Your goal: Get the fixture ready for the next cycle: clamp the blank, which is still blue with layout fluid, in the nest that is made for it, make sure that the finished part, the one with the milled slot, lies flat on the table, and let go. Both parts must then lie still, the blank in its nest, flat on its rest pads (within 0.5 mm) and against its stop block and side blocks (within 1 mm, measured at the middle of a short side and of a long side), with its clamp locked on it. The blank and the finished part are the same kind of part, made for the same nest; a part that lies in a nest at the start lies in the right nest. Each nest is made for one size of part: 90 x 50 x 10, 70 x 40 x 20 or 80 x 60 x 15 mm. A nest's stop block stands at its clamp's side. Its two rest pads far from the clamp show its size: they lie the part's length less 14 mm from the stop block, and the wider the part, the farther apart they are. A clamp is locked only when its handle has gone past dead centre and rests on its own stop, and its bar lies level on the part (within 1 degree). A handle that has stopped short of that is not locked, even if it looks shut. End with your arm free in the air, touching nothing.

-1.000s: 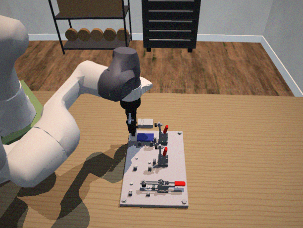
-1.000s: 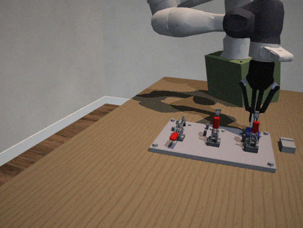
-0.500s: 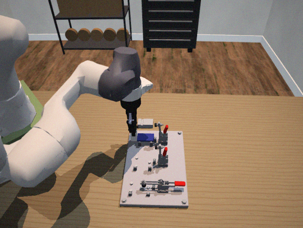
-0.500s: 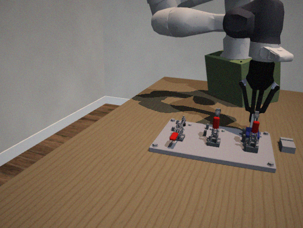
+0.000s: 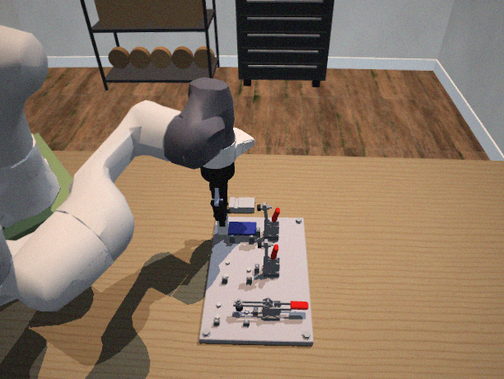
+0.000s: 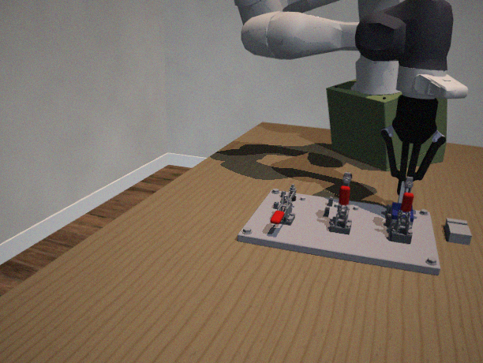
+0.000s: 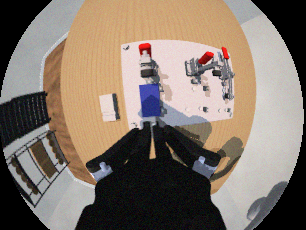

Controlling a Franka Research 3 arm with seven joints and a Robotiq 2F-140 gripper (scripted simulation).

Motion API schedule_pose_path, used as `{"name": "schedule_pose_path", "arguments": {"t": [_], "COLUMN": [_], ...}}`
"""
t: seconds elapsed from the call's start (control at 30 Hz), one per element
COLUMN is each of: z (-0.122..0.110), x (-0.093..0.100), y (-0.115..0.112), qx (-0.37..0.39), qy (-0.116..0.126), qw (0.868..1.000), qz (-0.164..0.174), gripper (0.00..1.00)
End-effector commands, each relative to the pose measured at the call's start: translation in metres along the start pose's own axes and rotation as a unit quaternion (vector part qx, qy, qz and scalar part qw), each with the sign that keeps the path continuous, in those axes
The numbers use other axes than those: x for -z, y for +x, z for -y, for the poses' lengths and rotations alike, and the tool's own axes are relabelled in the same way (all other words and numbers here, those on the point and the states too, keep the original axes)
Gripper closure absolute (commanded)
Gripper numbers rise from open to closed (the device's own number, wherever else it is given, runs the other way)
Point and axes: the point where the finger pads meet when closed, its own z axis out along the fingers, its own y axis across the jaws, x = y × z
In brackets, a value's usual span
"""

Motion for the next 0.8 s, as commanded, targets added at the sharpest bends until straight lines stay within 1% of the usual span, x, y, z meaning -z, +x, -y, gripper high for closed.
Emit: {"name": "schedule_pose_path", "arguments": {"t": [0.0, 0.33, 0.57, 0.67, 0.77], "z": [0.001, 0.001, 0.001, 0.001, 0.001], "x": [0.001, 0.001, 0.002, 0.01, 0.024], "y": [0.001, -0.017, -0.019, -0.019, -0.019], "qx": [0.002, 0.002, 0.002, 0.002, 0.002], "qy": [0.002, 0.002, 0.002, 0.002, 0.002], "qw": [1.0, 1.0, 1.0, 1.0, 1.0], "qz": [-0.001, -0.001, -0.001, -0.001, -0.001], "gripper": [1.0, 1.0, 1.0, 1.0, 1.0]}}
